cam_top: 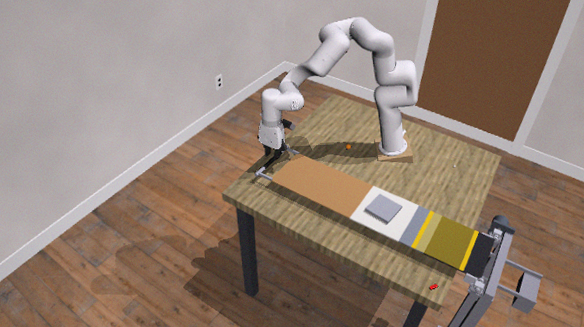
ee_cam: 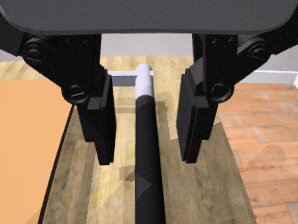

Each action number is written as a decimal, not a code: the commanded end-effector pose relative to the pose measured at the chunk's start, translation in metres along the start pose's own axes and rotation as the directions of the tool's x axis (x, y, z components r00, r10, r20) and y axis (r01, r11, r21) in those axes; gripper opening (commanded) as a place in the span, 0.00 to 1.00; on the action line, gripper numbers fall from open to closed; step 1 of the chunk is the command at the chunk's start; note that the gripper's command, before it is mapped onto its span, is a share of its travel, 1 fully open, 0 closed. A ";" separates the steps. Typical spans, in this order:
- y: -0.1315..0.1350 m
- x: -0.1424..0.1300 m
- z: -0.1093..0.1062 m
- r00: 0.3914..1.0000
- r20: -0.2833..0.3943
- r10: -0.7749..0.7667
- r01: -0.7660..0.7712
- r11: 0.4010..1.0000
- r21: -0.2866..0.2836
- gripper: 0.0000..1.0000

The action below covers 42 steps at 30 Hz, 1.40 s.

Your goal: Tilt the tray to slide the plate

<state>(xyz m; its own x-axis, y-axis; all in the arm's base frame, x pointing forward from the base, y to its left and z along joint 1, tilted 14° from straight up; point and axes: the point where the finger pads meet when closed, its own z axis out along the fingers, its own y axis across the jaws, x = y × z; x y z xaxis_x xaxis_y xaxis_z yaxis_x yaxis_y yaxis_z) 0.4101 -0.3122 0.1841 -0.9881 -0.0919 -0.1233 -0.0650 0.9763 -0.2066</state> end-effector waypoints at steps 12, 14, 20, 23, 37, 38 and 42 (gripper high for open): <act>-0.001 -0.002 -0.001 1.000 0.003 0.000 0.000 1.000 0.002 0.40; -0.001 -0.002 -0.001 1.000 0.003 0.000 0.000 1.000 0.002 0.40; -0.001 -0.002 -0.001 1.000 0.003 0.000 0.000 1.000 0.002 0.40; -0.001 -0.002 -0.001 1.000 0.003 0.000 0.000 1.000 0.002 0.40; -0.001 -0.002 0.004 1.000 0.003 0.000 0.000 1.000 0.002 0.40; -0.001 -0.002 0.006 1.000 0.003 0.000 0.000 1.000 0.002 0.40; -0.001 -0.002 0.008 1.000 0.003 0.000 0.000 1.000 0.002 0.40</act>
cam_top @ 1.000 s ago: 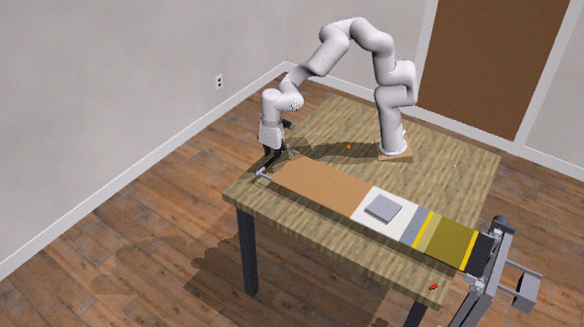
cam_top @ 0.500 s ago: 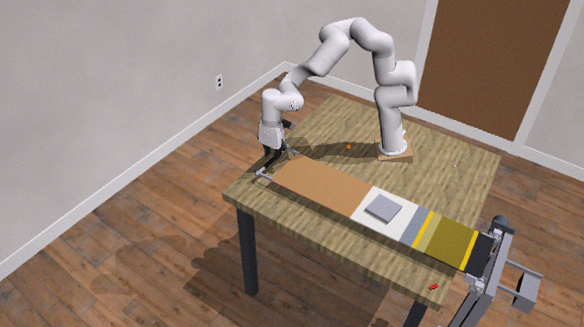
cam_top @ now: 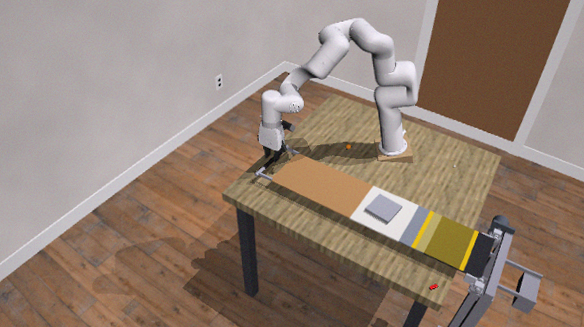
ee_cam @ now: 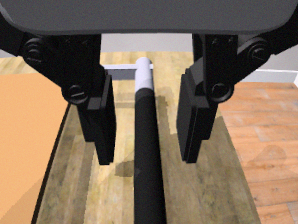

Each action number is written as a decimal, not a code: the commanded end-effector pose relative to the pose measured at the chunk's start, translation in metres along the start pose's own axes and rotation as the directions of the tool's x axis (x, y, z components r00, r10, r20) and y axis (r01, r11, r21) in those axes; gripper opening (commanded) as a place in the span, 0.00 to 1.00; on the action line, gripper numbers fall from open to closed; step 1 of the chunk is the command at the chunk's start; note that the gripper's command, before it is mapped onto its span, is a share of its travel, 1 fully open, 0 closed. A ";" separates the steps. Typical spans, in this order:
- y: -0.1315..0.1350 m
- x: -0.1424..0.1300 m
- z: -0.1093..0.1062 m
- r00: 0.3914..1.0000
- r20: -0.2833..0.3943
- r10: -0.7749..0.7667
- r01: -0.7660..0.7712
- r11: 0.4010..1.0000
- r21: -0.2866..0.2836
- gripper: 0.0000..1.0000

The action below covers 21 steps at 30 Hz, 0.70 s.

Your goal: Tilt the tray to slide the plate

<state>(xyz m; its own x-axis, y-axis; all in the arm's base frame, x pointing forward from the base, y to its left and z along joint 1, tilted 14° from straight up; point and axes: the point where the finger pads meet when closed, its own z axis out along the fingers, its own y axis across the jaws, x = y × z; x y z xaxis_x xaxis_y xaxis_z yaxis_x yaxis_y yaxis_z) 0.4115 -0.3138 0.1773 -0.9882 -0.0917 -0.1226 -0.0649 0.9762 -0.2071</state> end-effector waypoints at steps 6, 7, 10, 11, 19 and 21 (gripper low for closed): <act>-0.001 -0.001 0.011 1.000 0.004 0.000 0.000 1.000 0.001 0.40; -0.001 -0.001 0.013 1.000 0.004 0.000 0.000 1.000 0.001 0.40; -0.001 -0.001 0.019 1.000 0.004 0.000 0.000 1.000 0.001 0.40; -0.001 -0.001 0.021 1.000 0.004 0.000 0.000 1.000 0.001 0.40; -0.001 -0.001 0.032 1.000 0.004 0.000 0.000 1.000 0.001 0.40; -0.001 -0.001 0.034 1.000 0.004 0.000 0.000 1.000 0.001 0.40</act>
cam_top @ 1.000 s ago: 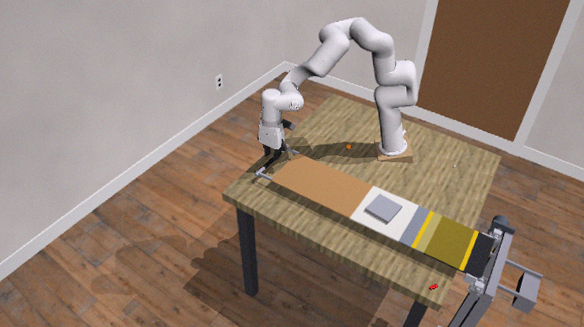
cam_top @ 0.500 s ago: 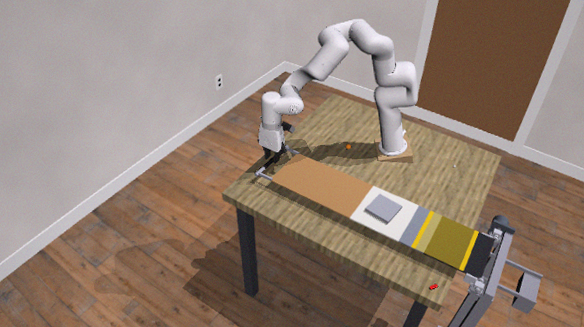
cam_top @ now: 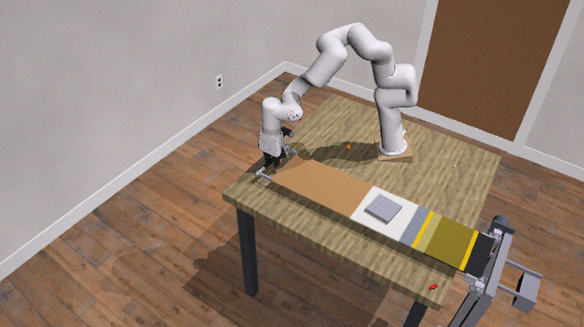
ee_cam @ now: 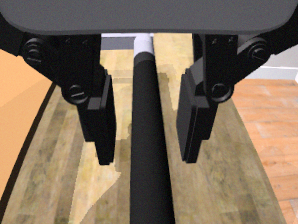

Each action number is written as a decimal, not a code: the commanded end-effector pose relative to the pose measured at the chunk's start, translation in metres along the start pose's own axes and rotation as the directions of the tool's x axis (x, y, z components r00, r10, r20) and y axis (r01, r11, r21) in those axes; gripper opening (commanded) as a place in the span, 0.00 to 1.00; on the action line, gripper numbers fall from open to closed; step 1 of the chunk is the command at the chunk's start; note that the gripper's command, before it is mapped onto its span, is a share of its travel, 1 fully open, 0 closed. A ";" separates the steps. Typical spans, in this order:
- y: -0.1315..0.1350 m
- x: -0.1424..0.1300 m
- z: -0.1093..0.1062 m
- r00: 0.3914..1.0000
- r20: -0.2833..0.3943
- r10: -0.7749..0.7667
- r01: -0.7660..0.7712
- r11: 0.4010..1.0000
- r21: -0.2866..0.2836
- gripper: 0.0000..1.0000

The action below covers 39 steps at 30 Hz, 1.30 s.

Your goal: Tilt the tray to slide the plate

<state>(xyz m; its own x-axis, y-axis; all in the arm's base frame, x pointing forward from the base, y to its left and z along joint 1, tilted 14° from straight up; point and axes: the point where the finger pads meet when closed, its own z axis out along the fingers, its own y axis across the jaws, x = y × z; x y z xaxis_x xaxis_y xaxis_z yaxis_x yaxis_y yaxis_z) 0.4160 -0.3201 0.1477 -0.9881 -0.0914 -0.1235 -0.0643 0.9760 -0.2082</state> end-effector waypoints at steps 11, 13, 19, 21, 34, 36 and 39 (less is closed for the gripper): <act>-0.001 -0.001 0.008 1.000 0.003 0.000 0.000 1.000 0.000 0.40; -0.001 -0.001 0.008 1.000 0.003 0.000 0.000 1.000 0.000 0.40; -0.001 -0.001 0.008 1.000 0.003 0.000 0.000 1.000 0.000 0.40; -0.001 -0.001 0.008 1.000 0.003 0.000 0.000 1.000 0.000 0.40; -0.001 -0.001 0.008 1.000 0.003 0.000 0.000 1.000 0.000 0.00; -0.001 -0.001 0.008 1.000 0.003 0.000 0.000 1.000 0.000 0.00; -0.001 -0.001 0.008 1.000 0.003 0.000 0.000 1.000 0.000 0.00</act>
<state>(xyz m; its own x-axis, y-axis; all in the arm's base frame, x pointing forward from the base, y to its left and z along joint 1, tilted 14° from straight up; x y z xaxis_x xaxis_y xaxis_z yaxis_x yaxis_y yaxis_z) 0.4174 -0.3218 0.1387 -0.9881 -0.0921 -0.1232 -0.0652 0.9763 -0.2065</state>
